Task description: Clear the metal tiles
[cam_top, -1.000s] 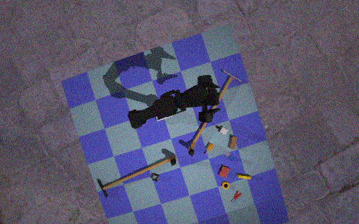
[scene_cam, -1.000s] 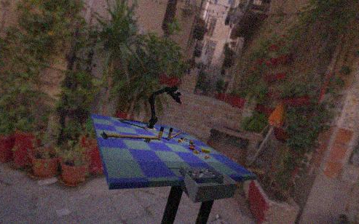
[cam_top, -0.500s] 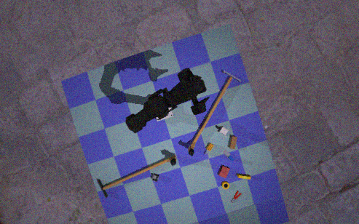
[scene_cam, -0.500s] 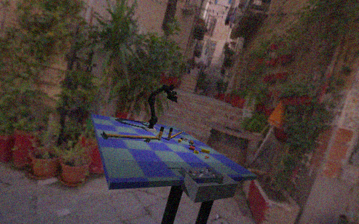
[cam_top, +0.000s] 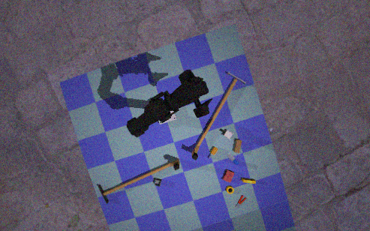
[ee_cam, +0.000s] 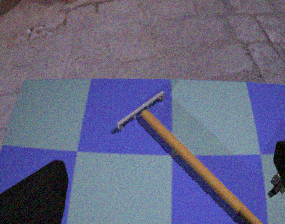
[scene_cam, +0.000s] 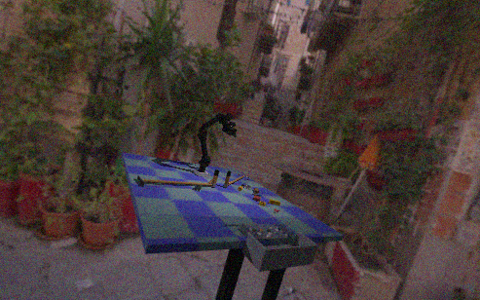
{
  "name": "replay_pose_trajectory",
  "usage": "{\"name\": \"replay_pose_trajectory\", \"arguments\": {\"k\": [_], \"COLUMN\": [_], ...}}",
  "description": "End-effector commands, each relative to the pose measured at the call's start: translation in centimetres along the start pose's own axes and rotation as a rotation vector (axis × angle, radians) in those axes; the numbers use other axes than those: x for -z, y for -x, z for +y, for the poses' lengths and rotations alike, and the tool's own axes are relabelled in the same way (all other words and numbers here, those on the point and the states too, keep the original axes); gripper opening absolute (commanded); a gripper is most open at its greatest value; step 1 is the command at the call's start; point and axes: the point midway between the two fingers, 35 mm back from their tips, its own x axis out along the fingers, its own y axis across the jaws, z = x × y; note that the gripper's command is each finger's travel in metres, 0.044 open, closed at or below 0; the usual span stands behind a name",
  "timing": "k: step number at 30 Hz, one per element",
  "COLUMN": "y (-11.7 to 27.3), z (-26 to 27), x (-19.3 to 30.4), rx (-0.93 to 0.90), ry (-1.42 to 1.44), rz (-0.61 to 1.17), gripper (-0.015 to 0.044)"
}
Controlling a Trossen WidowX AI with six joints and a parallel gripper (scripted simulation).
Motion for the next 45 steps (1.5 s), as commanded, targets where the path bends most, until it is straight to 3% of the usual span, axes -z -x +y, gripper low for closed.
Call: {"name": "replay_pose_trajectory", "arguments": {"k": [1,19,45], "y": [0.1,-0.1,-3.4], "z": [0.1,-0.2,-11.7], "x": [0.1,-0.1,-4.2], "rx": [-0.004,0.007,0.450], "ry": [0.004,-0.008,-0.471], "rz": [0.001,-0.004,-0.245], "gripper": [0.0440,0.0440,0.0440]}}
